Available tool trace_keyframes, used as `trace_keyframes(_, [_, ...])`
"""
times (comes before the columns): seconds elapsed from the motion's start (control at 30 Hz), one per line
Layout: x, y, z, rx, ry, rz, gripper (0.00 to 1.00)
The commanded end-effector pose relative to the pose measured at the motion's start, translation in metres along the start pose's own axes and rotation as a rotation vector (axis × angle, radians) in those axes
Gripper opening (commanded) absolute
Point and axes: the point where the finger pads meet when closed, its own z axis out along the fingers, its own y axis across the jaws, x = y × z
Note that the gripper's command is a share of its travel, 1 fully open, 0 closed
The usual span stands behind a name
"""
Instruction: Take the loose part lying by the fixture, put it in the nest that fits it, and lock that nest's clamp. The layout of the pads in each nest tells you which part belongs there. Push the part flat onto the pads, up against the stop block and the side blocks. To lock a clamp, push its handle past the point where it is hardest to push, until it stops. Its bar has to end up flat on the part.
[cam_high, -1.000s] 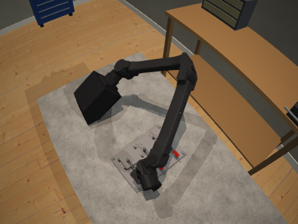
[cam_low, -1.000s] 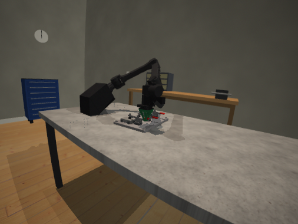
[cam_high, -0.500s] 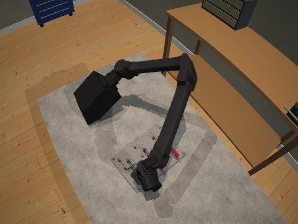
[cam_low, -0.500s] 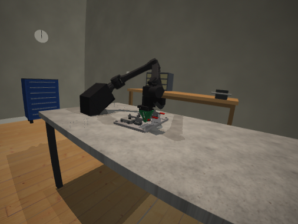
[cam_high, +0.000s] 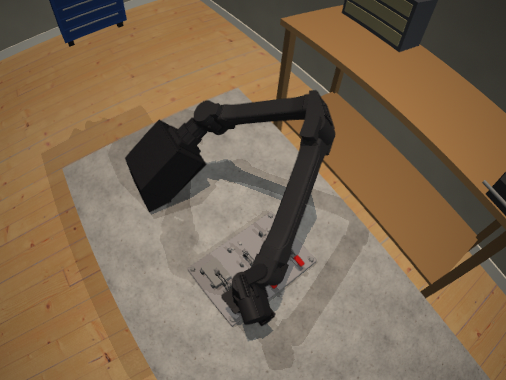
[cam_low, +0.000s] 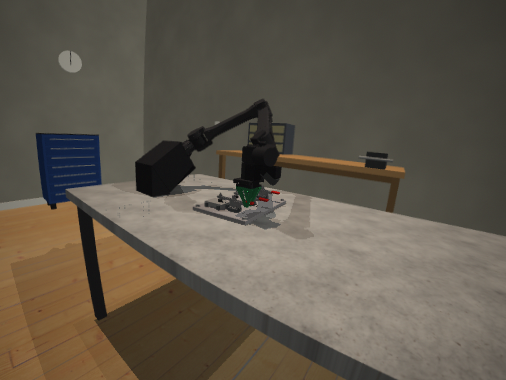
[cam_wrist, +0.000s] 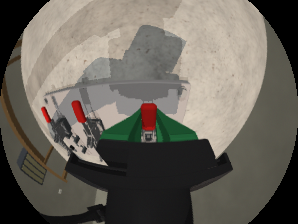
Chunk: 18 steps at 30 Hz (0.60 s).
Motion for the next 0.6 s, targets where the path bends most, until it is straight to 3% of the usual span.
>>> trace_keyframes(0.0, [-0.0155, 0.0017, 0.0231, -0.002, 0.009, -0.027, 0.0])
trace_keyframes(0.43, [-0.0155, 0.0017, 0.0231, -0.002, 0.009, -0.027, 0.0])
trace_keyframes(0.47, [-0.0155, 0.0017, 0.0231, -0.002, 0.009, -0.027, 0.45])
trace_keyframes(0.57, [-0.0154, 0.0014, 0.0231, -0.001, 0.009, -0.027, 0.45])
